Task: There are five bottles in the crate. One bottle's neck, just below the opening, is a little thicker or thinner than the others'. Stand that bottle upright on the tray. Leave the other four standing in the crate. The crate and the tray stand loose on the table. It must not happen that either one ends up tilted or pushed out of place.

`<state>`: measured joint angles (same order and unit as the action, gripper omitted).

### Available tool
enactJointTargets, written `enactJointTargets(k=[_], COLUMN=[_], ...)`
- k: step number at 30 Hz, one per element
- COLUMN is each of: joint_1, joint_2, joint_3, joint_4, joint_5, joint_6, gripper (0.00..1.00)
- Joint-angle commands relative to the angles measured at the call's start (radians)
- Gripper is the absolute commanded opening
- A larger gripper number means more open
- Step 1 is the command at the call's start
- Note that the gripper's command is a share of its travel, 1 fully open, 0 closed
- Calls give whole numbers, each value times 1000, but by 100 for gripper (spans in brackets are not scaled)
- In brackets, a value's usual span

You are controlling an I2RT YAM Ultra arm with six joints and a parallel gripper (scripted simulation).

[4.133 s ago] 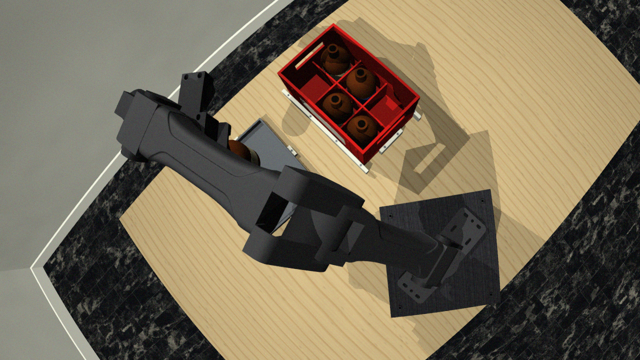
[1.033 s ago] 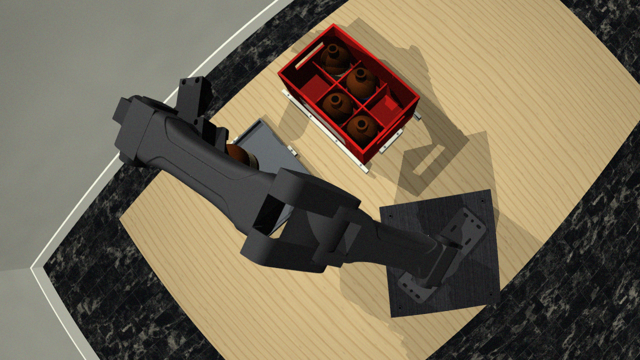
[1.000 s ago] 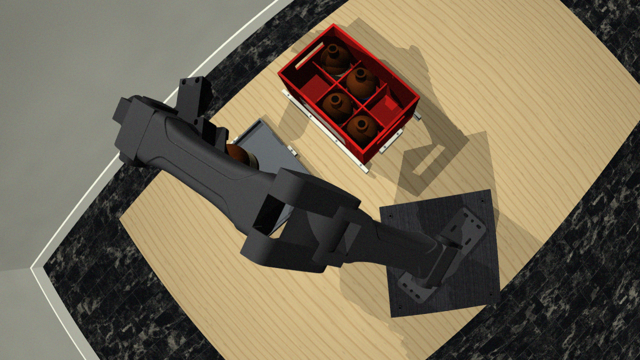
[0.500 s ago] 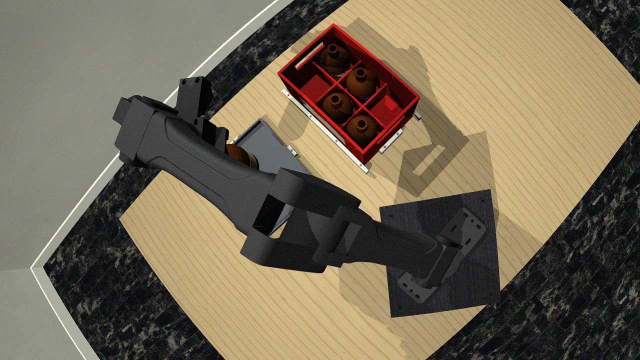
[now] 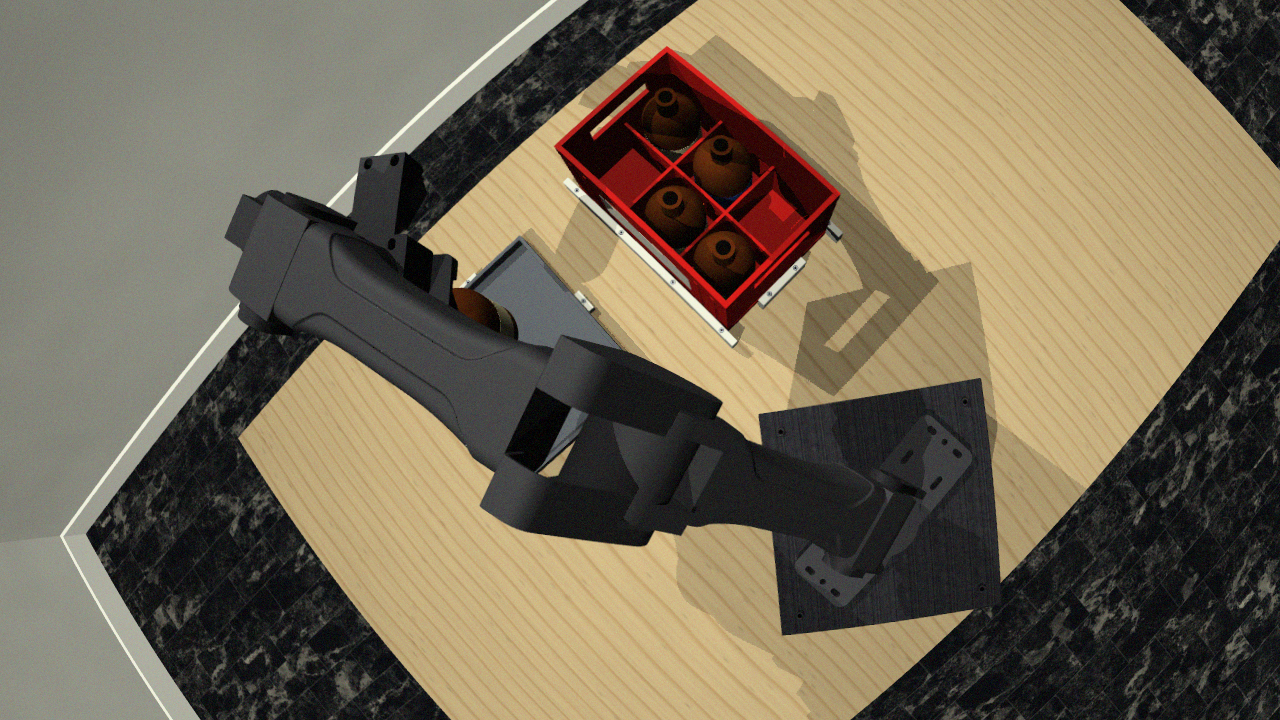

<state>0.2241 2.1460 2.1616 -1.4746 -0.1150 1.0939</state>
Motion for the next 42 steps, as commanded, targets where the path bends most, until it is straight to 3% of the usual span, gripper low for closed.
enactJointTargets(k=[1,29,42], joint_1=[4,8,9], joint_2=[-31,-37,-36], joint_3=[52,37,-46], joint_4=[6,32,72], joint_5=[13,12,13], joint_6=[6,7,10], gripper=[0,0,0])
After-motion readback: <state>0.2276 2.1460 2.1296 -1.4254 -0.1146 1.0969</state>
